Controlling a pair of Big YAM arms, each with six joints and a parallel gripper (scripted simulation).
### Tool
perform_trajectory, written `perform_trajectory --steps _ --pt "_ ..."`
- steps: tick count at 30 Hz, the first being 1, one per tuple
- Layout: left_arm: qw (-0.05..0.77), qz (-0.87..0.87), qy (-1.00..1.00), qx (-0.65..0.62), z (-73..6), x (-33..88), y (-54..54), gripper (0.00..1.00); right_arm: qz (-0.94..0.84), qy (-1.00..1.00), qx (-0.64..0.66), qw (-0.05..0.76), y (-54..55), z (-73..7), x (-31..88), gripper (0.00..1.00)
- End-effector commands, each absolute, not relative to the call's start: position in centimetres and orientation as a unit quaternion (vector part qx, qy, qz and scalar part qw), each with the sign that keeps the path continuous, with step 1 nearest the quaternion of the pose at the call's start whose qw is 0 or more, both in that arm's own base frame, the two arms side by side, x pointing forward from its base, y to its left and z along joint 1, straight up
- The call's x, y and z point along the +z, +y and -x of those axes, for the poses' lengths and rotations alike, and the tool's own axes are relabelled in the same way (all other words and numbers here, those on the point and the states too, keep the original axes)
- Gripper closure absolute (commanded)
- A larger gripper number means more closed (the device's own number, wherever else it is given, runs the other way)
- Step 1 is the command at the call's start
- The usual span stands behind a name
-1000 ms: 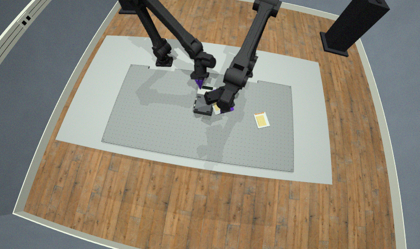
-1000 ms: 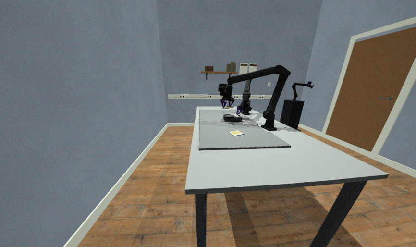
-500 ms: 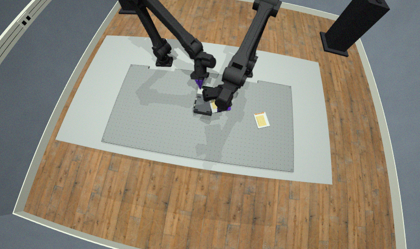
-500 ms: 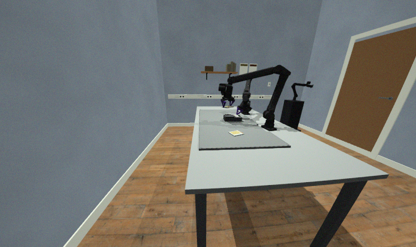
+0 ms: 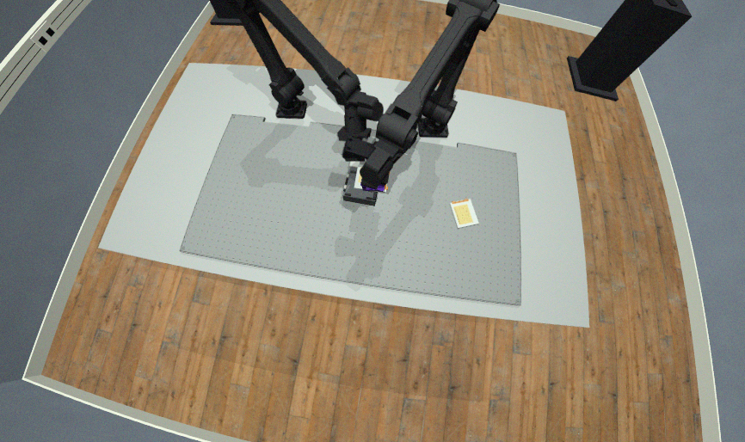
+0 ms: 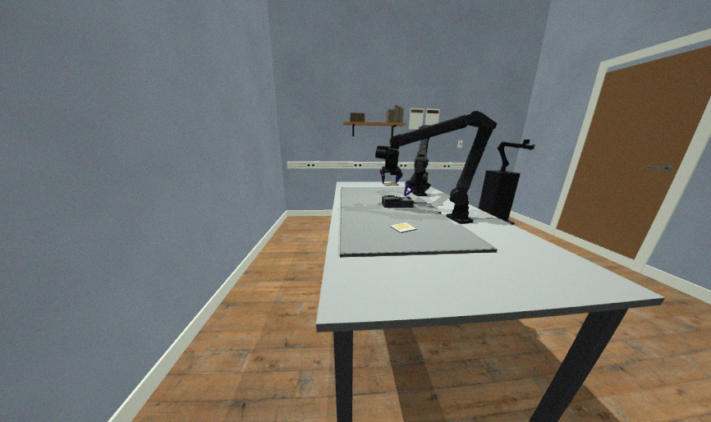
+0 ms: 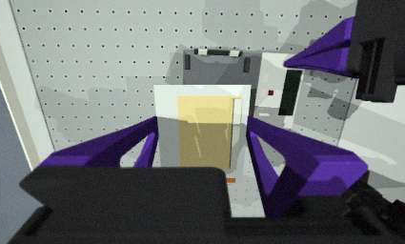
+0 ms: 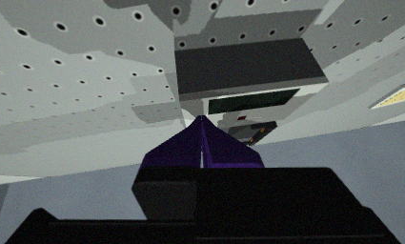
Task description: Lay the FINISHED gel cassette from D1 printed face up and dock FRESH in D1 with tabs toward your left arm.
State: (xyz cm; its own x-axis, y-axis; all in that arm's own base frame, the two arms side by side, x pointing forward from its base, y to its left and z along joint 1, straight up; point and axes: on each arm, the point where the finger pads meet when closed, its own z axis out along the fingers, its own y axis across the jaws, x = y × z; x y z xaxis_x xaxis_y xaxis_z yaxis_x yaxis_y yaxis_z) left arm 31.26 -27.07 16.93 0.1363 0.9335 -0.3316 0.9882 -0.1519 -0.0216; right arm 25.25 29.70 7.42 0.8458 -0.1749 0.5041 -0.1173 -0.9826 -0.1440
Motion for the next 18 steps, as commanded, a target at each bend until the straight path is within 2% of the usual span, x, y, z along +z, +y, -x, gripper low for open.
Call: perform_trajectory --steps 1,18 --pt "0.116 -0.771 0.612 -0.134 -30.6 16.5 -28.8 1.0 0.974 0.057 -0.219 -0.011 26.4 -23.3 1.5 1.0" --pt "0.119 -0.776 0.605 -0.134 -27.8 14.2 -32.2 1.0 0.974 0.057 -0.219 -0.011 26.4 -23.3 1.5 1.0"
